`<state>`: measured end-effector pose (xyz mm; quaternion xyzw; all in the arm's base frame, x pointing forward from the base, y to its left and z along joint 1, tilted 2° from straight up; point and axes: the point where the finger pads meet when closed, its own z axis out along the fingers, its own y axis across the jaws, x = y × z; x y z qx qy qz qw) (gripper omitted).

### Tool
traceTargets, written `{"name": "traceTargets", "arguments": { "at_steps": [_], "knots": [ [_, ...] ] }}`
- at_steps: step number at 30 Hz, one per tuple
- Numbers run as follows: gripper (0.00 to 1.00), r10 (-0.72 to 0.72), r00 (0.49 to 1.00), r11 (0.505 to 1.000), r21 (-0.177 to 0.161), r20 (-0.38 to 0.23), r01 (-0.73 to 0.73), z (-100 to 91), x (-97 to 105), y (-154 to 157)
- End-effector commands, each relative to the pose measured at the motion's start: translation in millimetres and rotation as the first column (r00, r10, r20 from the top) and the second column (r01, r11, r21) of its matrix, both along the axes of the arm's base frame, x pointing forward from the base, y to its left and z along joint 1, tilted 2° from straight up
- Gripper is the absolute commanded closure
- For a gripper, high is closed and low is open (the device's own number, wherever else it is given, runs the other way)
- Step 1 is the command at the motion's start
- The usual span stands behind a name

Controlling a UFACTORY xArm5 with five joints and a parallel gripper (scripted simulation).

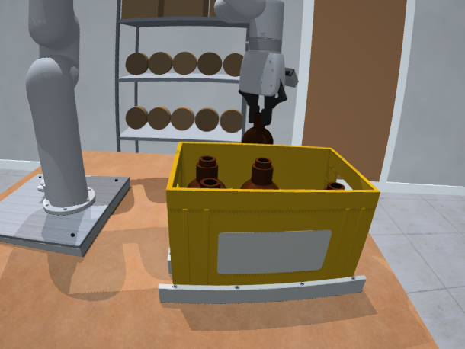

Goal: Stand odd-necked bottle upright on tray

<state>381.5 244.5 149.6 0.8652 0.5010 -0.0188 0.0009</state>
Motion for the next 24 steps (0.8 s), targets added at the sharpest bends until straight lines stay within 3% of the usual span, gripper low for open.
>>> {"name": "traceTargets", "arguments": {
  "at_steps": [1,24],
  "knots": [
    [1.0,0.0,1.0,1.0,0.003,0.004,0.0,-2.3,1.0,0.7],
    [1.0,0.0,1.0,1.0,0.003,0.004,0.0,-8.7,0.8,0.7]
  ]
}}
